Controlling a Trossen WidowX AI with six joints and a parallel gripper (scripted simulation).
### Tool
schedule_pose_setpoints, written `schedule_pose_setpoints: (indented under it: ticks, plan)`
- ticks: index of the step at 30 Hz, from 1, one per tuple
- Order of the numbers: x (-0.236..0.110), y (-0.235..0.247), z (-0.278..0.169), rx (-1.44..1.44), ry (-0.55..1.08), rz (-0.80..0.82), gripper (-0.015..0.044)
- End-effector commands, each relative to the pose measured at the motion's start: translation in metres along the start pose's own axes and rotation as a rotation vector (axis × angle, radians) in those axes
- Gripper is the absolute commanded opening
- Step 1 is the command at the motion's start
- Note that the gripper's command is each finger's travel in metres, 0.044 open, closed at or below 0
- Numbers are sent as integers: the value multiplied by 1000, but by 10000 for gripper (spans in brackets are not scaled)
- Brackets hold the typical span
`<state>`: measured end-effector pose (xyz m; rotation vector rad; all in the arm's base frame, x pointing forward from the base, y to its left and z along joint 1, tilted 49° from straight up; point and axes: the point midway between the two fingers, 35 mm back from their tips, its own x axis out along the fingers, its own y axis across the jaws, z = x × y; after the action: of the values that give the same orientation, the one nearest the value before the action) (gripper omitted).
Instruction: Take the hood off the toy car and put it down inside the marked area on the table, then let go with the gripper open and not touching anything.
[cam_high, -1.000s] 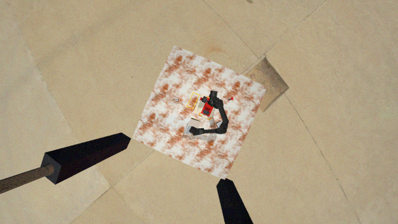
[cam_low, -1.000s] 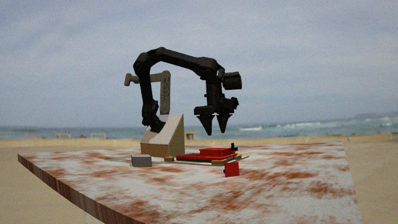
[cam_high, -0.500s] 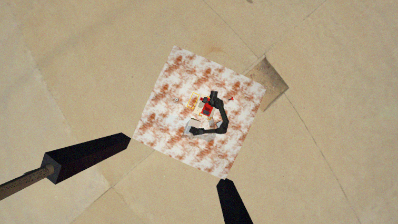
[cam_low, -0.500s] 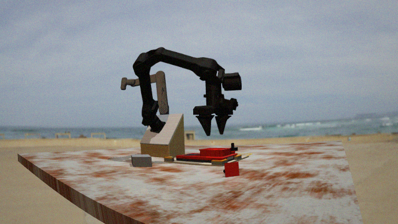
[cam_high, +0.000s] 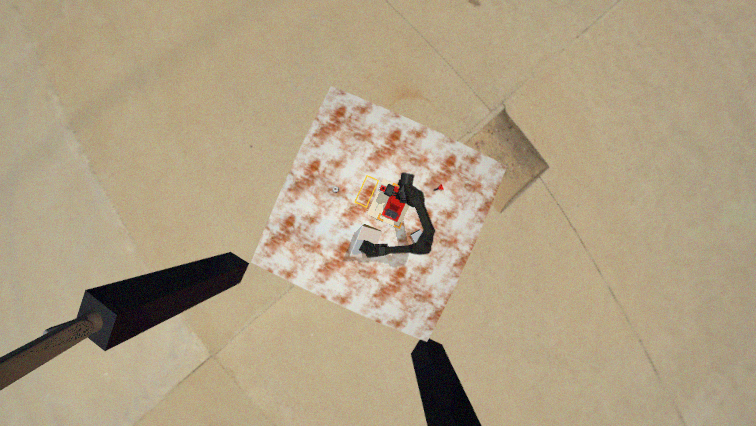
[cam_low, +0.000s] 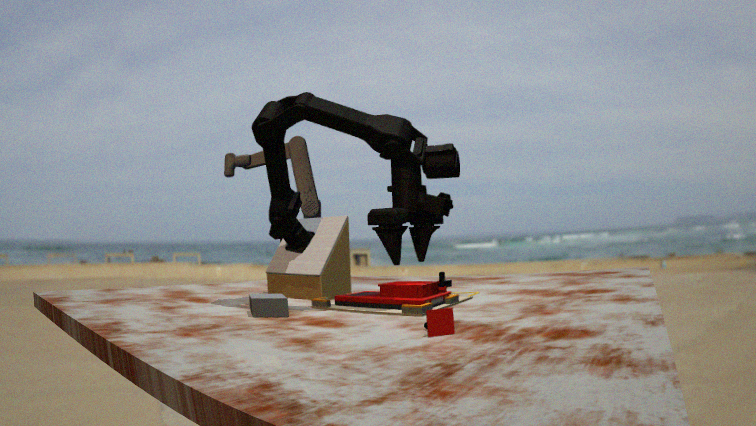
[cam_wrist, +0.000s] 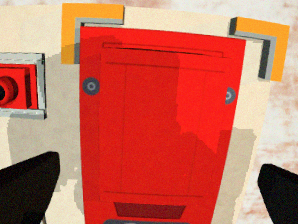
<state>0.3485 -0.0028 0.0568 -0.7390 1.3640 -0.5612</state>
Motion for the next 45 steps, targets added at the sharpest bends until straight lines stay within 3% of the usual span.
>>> schedule_pose_setpoints:
  ticks: [1, 45]
  plan:
    - [4, 0, -1, -5, 0, -5, 440]
    - [36, -1, -1, -5, 0, -8, 440]
